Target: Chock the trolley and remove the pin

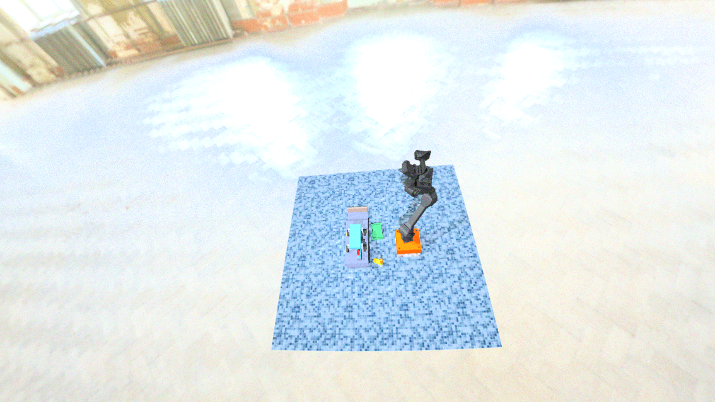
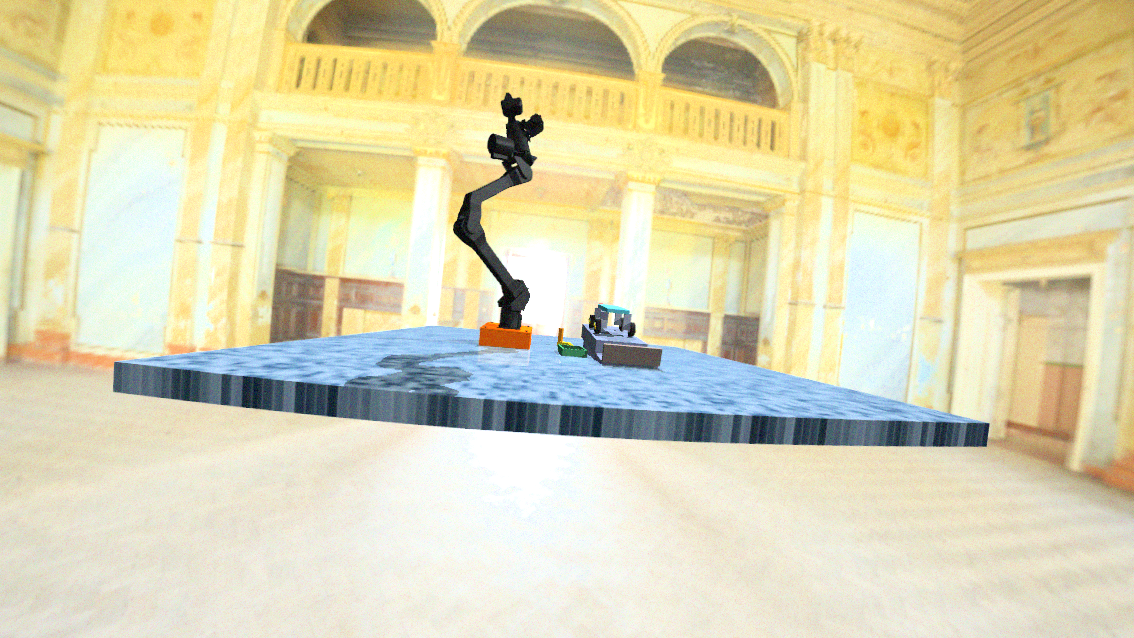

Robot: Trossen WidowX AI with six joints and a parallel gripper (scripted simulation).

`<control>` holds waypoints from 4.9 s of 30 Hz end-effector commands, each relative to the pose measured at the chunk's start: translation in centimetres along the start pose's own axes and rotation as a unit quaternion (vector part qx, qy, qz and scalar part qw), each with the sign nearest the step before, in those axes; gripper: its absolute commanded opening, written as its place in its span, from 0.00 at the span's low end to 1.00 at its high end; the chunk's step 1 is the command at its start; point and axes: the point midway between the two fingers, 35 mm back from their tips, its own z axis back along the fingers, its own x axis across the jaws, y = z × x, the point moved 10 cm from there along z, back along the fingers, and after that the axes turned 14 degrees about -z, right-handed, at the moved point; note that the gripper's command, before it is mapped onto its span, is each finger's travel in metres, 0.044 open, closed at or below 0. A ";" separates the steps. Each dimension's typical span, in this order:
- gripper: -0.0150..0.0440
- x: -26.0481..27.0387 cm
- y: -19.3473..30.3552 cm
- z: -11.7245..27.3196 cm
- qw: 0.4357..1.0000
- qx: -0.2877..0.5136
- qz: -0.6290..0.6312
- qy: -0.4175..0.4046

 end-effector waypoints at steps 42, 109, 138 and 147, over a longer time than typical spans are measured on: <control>0.58 -22.9 -20.5 29.6 0.351 -0.862 -0.275 0.240; 0.58 -26.2 -12.1 45.9 -0.077 -0.939 -0.161 0.294; 0.58 -26.8 -11.4 48.2 -0.077 -0.939 -0.161 0.294; 0.40 -26.8 -11.7 48.0 -0.074 -0.940 -0.163 0.292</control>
